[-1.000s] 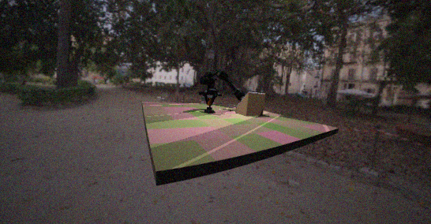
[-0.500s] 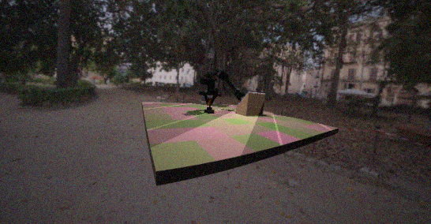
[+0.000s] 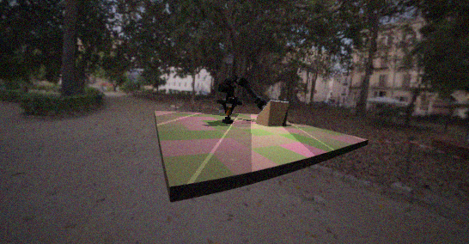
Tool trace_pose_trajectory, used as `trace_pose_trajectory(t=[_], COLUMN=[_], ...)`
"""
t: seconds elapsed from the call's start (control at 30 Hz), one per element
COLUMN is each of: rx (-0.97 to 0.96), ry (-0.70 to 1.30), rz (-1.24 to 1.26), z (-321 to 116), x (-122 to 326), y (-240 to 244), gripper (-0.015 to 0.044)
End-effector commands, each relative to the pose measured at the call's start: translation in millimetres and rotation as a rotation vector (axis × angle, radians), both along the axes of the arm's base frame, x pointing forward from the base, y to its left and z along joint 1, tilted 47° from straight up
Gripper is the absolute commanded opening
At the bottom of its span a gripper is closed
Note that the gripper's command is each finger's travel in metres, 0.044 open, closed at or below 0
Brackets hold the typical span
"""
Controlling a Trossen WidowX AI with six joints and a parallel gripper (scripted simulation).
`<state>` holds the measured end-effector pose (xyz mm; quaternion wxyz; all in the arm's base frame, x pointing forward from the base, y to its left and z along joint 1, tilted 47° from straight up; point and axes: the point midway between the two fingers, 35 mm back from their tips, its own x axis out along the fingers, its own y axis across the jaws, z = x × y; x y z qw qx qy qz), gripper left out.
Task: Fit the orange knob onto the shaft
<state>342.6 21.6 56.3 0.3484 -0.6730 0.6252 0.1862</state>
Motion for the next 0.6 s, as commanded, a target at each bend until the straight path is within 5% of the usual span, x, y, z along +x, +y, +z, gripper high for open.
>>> trace_pose_trajectory(t=[0.0, 0.57], rx=[-0.001, -0.02], ry=[0.003, 0.091], rz=[0.004, 0.089], z=[-0.1, 4.7], x=[0.6, 2.1], y=[-0.2, 3.1], gripper=[0.0, 0.0])
